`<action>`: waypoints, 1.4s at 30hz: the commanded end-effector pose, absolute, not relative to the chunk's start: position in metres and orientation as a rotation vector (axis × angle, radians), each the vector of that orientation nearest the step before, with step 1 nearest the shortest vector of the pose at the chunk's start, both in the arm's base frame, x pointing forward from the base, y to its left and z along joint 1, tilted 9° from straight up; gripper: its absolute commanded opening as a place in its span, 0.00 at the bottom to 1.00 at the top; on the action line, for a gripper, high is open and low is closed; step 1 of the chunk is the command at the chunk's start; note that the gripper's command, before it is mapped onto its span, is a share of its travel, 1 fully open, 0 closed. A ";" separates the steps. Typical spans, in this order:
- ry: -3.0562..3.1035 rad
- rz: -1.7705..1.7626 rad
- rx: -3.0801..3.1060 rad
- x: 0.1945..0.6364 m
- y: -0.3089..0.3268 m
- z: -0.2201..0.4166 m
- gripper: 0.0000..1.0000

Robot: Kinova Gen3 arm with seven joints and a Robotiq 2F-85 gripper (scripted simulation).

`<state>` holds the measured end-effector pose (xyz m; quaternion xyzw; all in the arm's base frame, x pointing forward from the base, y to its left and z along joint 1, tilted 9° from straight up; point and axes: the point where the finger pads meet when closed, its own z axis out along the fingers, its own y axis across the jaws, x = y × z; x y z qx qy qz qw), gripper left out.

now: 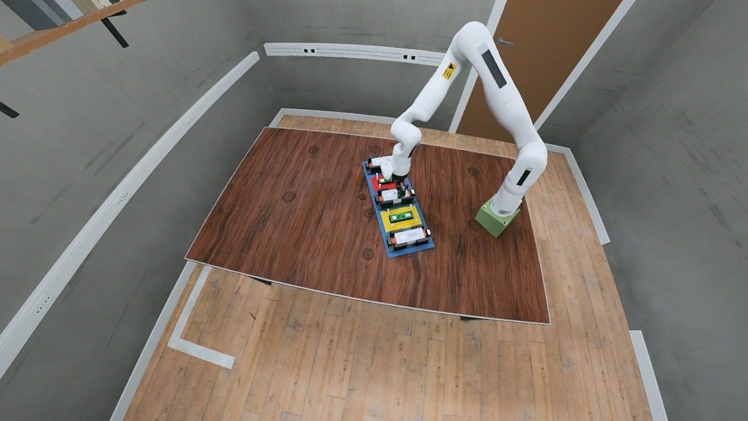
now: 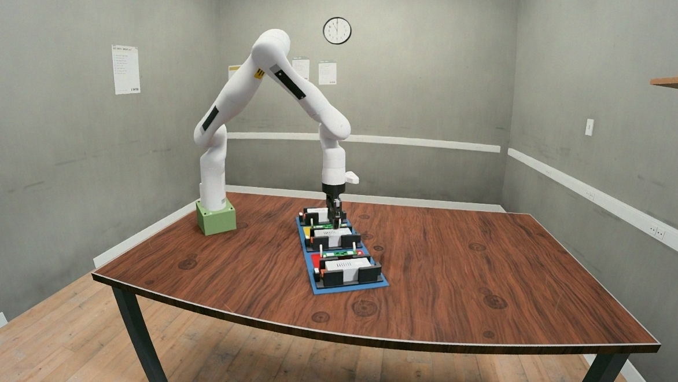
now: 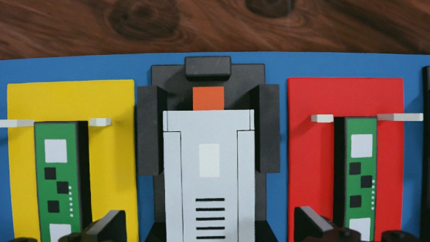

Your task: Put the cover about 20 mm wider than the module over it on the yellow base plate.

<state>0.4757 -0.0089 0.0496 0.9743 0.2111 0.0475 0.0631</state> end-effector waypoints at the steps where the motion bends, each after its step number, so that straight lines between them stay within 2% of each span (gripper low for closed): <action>1: 0.638 0.146 2.943 0.476 -0.009 0.048 1.00; 42: 0.638 0.146 2.943 0.479 -0.011 0.027 1.00</action>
